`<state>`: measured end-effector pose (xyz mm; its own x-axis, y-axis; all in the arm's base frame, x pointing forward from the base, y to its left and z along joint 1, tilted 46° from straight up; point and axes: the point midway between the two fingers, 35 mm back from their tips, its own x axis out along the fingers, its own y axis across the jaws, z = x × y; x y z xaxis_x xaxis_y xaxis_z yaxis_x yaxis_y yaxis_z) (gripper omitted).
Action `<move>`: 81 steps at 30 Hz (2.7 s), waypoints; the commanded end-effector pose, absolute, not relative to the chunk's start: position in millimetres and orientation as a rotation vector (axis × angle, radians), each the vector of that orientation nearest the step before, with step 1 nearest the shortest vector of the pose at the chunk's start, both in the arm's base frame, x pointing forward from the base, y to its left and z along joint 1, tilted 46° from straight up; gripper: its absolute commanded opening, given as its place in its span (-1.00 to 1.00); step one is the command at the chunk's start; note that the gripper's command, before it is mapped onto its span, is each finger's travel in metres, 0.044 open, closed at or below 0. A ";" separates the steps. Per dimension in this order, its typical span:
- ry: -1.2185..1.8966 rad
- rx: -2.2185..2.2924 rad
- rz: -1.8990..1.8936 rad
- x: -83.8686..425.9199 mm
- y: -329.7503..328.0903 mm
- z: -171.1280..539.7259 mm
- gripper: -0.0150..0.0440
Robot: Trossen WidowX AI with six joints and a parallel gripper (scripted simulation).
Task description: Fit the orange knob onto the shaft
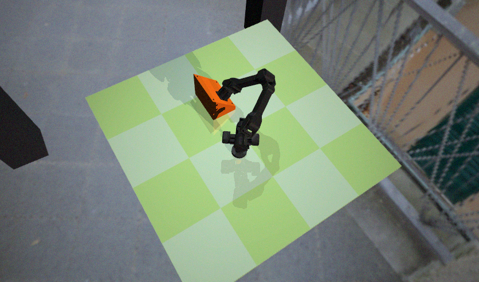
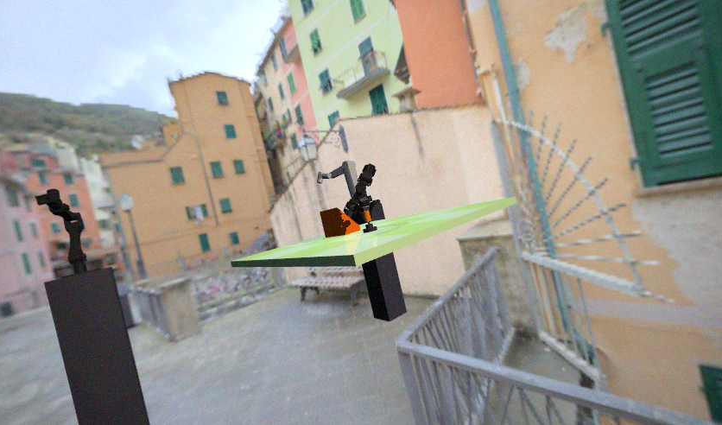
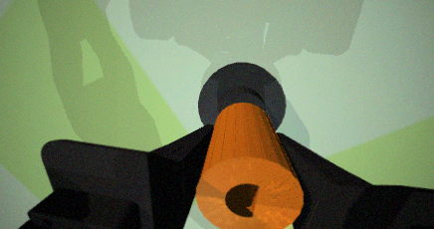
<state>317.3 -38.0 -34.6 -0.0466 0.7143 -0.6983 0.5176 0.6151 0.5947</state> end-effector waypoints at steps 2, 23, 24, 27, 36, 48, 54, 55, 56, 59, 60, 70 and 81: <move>1.696 1.017 0.209 323.5 -40.5 -32.6 -0.49; 1.696 1.017 0.209 319.6 -38.4 -34.7 -0.49; 1.696 1.017 0.209 319.2 -38.3 -34.7 -0.49; 1.696 1.017 0.209 317.6 -38.3 -34.6 -0.49; 1.696 1.018 0.209 316.5 -35.8 -36.2 -0.49; 1.698 1.024 0.202 317.3 -39.4 -31.6 -0.49; 1.742 1.163 0.040 318.3 -39.8 -31.0 -0.49; 1.744 1.171 0.031 318.8 -39.8 -31.2 -0.49; 1.744 1.171 0.031 319.2 -39.7 -31.4 -0.49; 1.744 1.171 0.031 320.5 -39.8 -32.5 -0.49; 1.744 1.171 0.031 321.0 -39.9 -32.9 -0.49; 1.744 1.171 0.031 323.9 -40.0 -32.2 -0.49; 1.744 1.171 0.031 322.5 -38.6 -33.6 -0.49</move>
<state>321.8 -38.2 -33.7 -0.0426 0.7104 -0.7025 0.6806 0.5354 0.5001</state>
